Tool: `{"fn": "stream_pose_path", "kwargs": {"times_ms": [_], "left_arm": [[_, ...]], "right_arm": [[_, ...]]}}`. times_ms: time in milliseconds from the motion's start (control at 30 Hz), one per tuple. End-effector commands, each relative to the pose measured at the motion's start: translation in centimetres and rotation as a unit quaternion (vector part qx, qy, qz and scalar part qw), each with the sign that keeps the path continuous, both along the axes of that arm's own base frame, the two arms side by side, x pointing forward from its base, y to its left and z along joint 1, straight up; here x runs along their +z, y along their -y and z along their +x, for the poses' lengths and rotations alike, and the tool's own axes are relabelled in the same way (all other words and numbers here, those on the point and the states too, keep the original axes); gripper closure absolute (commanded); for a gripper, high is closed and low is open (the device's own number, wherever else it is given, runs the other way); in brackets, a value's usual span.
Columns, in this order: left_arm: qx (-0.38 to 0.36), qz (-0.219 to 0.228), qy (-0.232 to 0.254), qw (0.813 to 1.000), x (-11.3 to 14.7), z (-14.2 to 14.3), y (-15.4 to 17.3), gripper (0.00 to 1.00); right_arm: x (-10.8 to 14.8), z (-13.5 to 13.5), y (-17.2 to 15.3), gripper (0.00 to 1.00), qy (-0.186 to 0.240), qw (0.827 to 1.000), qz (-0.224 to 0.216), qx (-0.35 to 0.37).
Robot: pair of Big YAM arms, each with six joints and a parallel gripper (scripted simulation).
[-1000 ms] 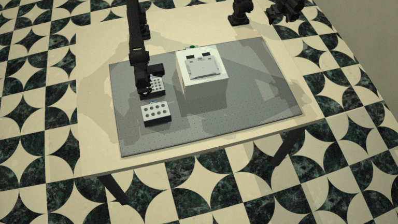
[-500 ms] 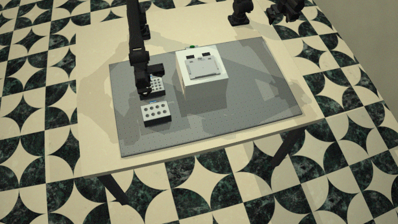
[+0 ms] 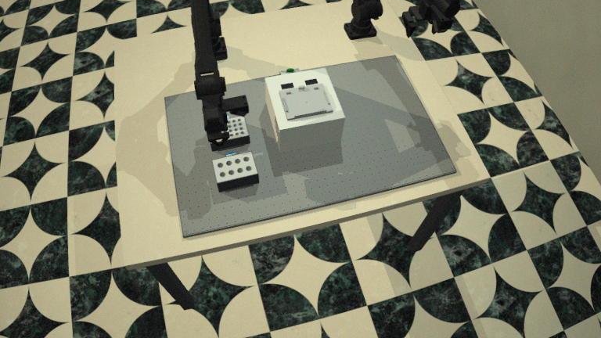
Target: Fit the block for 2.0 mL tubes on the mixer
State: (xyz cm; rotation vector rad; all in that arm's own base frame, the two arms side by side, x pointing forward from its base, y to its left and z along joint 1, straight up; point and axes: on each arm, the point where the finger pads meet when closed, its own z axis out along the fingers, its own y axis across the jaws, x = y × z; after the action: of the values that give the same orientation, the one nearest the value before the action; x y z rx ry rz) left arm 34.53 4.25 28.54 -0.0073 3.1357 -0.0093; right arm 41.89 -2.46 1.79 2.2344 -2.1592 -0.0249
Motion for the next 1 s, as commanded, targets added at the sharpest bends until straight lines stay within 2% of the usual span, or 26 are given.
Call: {"fn": "stream_pose_path", "kwargs": {"times_ms": [0,500,967], "left_arm": [[0.0,0.002,0.01,1.0,1.1,0.1,0.1,0.0],[0.0,0.0,-0.006,1.0,-0.1,-0.5,0.2,0.0],[0.0,0.003,0.02,1.0,1.8,0.7,0.1,0.0]], "right_arm": [[3.0,2.3,0.1,1.0,0.033,0.999,0.0,0.002],[4.3,3.1,0.2,1.0,0.049,0.999,-0.001,0.002],[5.4,4.3,0.3,1.0,0.072,0.997,-0.003,0.001]]}}
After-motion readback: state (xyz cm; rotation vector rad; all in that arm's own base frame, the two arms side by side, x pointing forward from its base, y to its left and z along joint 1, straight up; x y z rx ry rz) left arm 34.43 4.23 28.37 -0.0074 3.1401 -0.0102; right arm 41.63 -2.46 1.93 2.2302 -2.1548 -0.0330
